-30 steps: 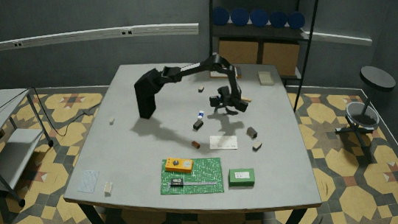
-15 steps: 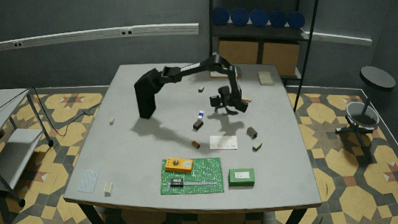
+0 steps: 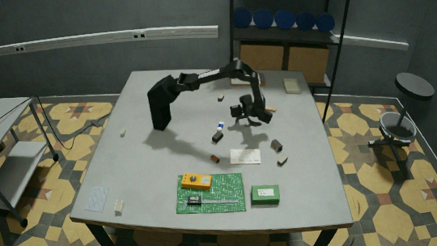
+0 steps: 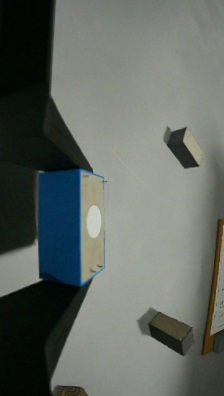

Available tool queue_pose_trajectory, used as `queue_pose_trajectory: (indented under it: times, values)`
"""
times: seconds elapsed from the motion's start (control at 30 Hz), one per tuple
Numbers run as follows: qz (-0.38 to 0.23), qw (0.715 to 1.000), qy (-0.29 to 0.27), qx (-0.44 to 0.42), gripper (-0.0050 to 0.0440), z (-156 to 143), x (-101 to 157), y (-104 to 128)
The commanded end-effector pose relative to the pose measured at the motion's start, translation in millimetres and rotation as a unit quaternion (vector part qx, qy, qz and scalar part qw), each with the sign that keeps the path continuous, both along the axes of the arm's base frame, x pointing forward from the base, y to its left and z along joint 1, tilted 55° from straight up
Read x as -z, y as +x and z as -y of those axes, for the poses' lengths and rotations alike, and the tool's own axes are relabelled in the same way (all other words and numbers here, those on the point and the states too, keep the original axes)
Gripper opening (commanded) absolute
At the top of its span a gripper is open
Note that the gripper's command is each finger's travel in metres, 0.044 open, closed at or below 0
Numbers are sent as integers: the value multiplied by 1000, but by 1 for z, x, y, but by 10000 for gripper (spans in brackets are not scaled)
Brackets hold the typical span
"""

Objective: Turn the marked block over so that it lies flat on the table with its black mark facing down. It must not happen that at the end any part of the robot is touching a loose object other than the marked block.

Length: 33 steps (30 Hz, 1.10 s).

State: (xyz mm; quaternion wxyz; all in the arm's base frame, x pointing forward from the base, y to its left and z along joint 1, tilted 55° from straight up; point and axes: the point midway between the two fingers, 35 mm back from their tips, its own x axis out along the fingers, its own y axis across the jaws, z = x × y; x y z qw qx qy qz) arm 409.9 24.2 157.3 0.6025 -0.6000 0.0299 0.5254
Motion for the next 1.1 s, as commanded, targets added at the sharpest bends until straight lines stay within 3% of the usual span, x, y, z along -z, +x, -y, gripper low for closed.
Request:
queue_pose_trajectory:
  times: [0.0, 1.07]
  values:
    - [8, 1000, 0, -2, -50, 0, -6, 0]
    - [4, 1000, -6, -5, -50, 5, 2, 10]
